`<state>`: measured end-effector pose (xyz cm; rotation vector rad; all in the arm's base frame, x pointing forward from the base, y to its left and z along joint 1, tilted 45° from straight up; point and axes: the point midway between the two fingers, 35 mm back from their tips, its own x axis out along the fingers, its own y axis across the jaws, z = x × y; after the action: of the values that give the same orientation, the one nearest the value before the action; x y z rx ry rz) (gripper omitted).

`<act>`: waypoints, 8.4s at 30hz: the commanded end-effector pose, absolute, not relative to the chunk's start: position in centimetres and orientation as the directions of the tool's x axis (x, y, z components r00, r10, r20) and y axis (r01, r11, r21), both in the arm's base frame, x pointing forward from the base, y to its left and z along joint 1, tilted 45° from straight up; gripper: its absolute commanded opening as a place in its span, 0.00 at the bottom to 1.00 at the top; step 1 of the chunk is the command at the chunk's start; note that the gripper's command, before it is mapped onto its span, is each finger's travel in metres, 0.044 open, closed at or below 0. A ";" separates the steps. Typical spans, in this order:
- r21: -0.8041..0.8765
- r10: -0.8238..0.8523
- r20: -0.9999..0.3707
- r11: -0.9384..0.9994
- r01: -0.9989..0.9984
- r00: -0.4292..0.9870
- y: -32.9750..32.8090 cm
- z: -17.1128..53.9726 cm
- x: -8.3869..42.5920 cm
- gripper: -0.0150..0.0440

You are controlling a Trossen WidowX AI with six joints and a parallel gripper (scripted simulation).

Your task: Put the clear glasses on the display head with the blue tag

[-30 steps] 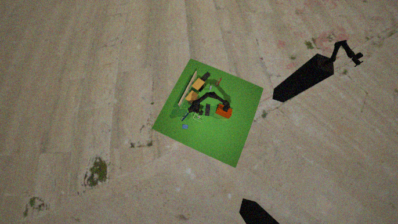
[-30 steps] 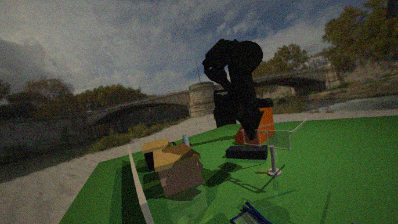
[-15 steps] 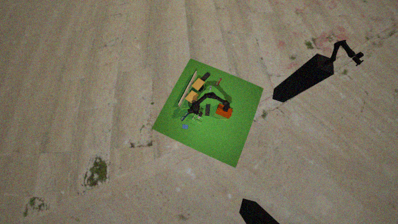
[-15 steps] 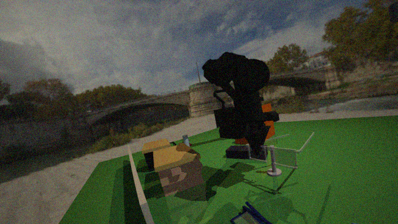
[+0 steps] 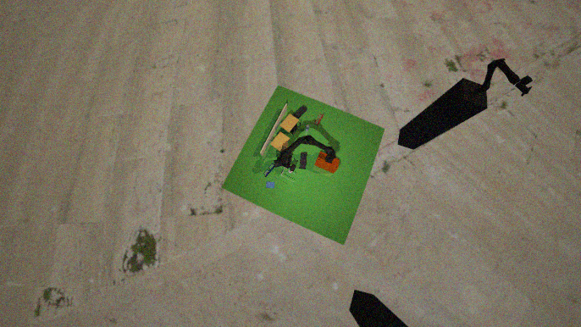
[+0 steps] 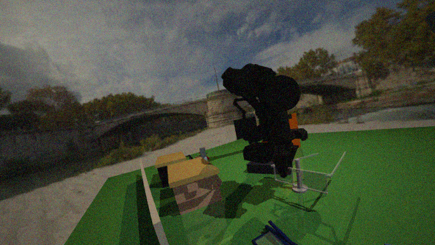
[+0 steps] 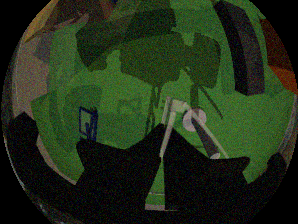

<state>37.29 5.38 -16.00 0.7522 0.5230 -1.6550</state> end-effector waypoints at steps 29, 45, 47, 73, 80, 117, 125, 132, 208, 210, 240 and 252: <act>0.061 -0.688 -0.718 -0.211 0.975 -0.104 5.9 -16.6 38.2 0.25; 0.061 -0.688 -0.718 -0.211 0.975 -0.104 6.1 -16.9 38.5 0.25; 0.061 -0.688 -0.718 -0.211 0.975 -0.104 6.2 -16.9 38.6 0.25; 0.062 -0.688 -0.718 -0.212 0.975 -0.104 6.7 -17.4 39.1 0.25; 0.062 -0.688 -0.718 -0.212 0.975 -0.104 6.8 -17.6 39.2 0.25; 0.062 -0.687 -0.719 -0.212 0.975 -0.103 7.6 -18.3 39.6 0.25; 0.062 -0.687 -0.719 -0.212 0.975 -0.103 7.7 -18.5 39.7 0.25; 0.062 -0.687 -0.719 -0.212 0.975 -0.103 7.6 -18.3 39.7 0.25; 0.228 -0.678 -0.728 -0.379 0.897 -0.102 0.4 0.3 37.3 0.25; 0.238 -0.678 -0.728 -0.388 0.890 -0.102 -0.2 0.9 36.9 0.25; 0.380 -0.693 -0.712 -0.513 0.769 -0.111 -8.3 7.4 27.0 0.25; 0.396 -0.695 -0.710 -0.526 0.753 -0.113 -9.2 7.6 25.5 0.25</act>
<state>25.81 -8.93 7.75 1.1180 0.0786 -1.8112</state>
